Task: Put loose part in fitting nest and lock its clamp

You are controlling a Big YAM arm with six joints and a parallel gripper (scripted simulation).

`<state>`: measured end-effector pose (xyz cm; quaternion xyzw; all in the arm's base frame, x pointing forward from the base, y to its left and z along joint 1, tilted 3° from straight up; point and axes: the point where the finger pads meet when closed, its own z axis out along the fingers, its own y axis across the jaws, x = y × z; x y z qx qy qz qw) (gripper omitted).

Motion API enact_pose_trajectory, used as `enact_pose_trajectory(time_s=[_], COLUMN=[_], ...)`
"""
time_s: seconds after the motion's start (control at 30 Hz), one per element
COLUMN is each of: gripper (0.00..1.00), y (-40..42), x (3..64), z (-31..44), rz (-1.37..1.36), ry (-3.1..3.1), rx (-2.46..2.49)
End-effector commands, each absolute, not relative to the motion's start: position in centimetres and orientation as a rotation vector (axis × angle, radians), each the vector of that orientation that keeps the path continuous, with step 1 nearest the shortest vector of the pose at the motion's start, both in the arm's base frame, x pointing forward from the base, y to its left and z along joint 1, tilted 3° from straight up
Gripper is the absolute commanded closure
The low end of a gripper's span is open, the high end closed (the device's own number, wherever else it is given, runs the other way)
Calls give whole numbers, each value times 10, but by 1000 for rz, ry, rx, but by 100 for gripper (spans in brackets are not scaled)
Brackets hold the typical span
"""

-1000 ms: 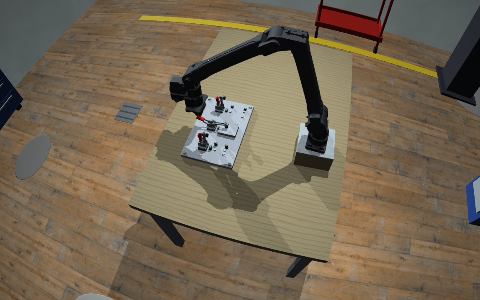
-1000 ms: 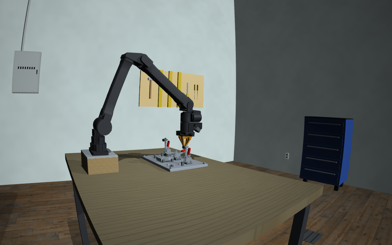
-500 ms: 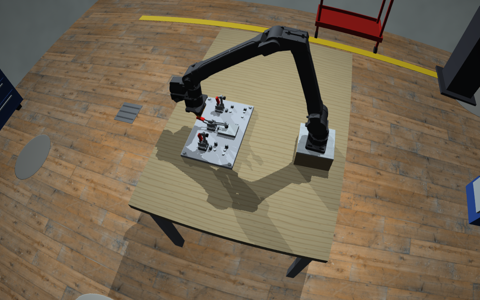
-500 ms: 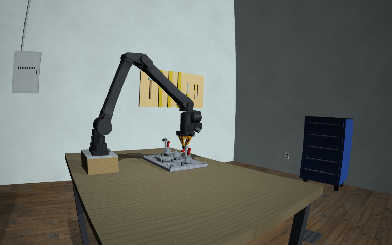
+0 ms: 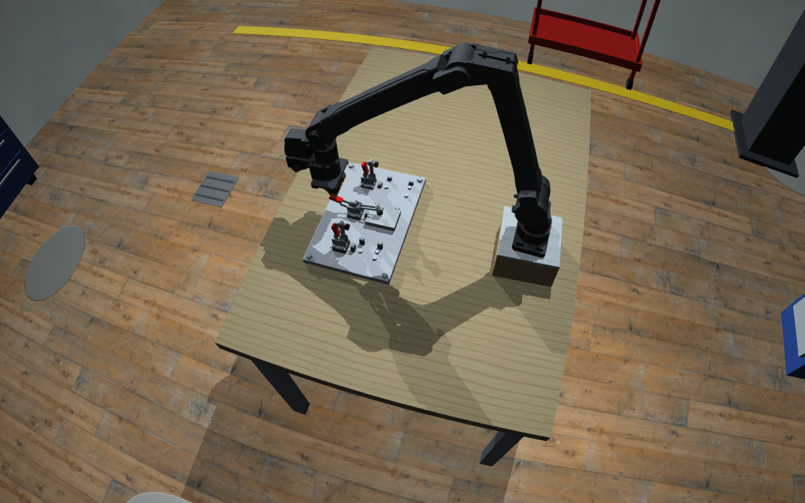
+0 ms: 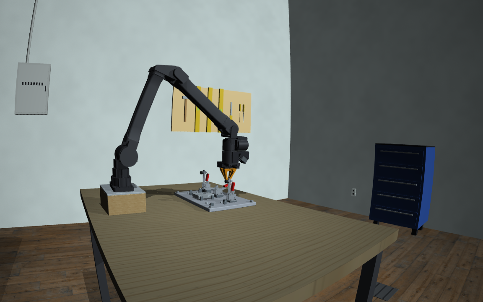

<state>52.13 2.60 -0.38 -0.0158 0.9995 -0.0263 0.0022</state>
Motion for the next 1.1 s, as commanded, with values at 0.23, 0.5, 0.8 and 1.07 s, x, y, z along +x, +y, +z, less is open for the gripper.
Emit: enact_pose_trajectory(time_s=[0.23, 0.5, 0.8, 1.07], gripper=[100, 100, 100, 100], y=[31, 30, 30, 30], x=[528, 524, 528, 528], z=[-2, -12, -4, -4], rz=[-85, -87, -85, -85], ry=[3118, 3133, 3118, 3118], rx=[-41, -41, -40, -40])
